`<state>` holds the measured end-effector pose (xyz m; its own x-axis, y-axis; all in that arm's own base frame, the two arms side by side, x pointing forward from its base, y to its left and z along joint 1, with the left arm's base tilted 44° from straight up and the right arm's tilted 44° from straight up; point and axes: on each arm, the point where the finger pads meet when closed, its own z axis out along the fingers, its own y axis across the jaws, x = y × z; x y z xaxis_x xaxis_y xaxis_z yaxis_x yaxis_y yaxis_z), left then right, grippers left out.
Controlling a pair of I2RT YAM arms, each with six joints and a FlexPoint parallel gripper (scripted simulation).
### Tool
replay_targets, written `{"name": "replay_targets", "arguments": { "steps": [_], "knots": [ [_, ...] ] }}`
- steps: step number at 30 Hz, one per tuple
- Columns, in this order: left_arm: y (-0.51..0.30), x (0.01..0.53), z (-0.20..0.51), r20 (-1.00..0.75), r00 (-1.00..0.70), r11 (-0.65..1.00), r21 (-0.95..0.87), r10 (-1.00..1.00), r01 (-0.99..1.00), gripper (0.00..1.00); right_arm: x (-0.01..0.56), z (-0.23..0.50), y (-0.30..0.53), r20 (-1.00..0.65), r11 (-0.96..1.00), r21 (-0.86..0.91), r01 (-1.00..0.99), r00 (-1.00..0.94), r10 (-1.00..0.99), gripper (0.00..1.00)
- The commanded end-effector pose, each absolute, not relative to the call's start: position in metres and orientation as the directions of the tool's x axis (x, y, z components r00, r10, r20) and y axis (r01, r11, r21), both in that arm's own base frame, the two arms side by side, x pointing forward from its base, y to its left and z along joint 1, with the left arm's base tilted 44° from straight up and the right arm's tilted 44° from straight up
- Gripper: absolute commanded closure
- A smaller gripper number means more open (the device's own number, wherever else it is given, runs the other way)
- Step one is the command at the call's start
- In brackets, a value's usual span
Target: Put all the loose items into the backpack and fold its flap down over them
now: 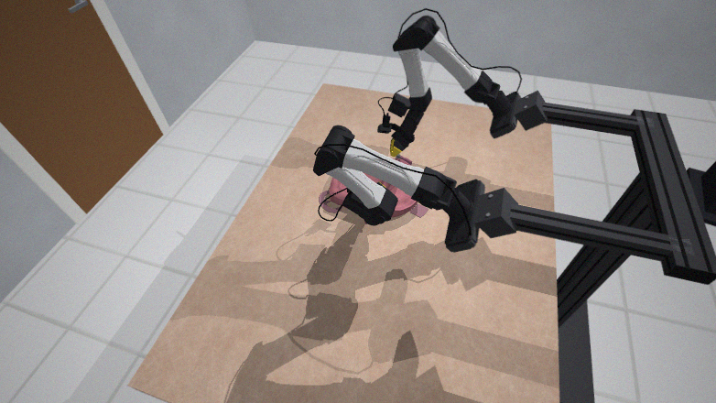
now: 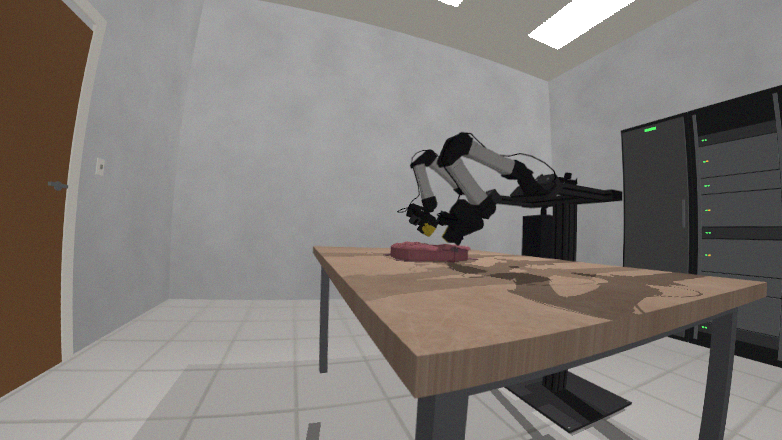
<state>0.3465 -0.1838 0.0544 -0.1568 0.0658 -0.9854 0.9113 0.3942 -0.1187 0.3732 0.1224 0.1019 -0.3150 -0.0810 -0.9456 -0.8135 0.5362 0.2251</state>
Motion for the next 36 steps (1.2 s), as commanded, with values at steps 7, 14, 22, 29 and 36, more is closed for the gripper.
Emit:
{"name": "replay_targets", "arguments": {
  "steps": [7, 14, 22, 29, 36],
  "knots": [
    [-0.164, 0.337, 0.065, -0.989, -0.134, 0.392, -0.101, 0.058, 0.914, 1.00, 0.357, 0.104, 0.105, -0.989, 0.527, 0.089, -0.845, -0.138, -0.055, 1.00],
    [-0.143, 0.327, 0.067, -0.989, -0.136, 0.392, -0.103, 0.058, 0.914, 1.00, 0.346, 0.121, 0.085, -0.994, 0.529, 0.030, -0.848, -0.080, -0.072, 1.00],
    [-0.119, 0.317, 0.070, -0.989, -0.136, 0.392, -0.103, 0.057, 0.914, 1.00, 0.333, 0.122, 0.062, -0.993, 0.530, 0.047, -0.847, -0.098, -0.069, 1.00],
    [-0.108, 0.314, 0.072, -0.990, -0.128, 0.395, -0.095, 0.058, 0.914, 1.00, 0.328, 0.125, 0.052, -0.993, 0.530, 0.042, -0.847, -0.094, -0.070, 1.00],
    [-0.089, 0.322, 0.091, -0.992, -0.113, 0.551, -0.065, 0.054, 0.832, 0.10, 0.313, 0.149, 0.045, -0.992, 0.639, 0.050, -0.768, -0.113, -0.058, 0.10]
  ]
}}
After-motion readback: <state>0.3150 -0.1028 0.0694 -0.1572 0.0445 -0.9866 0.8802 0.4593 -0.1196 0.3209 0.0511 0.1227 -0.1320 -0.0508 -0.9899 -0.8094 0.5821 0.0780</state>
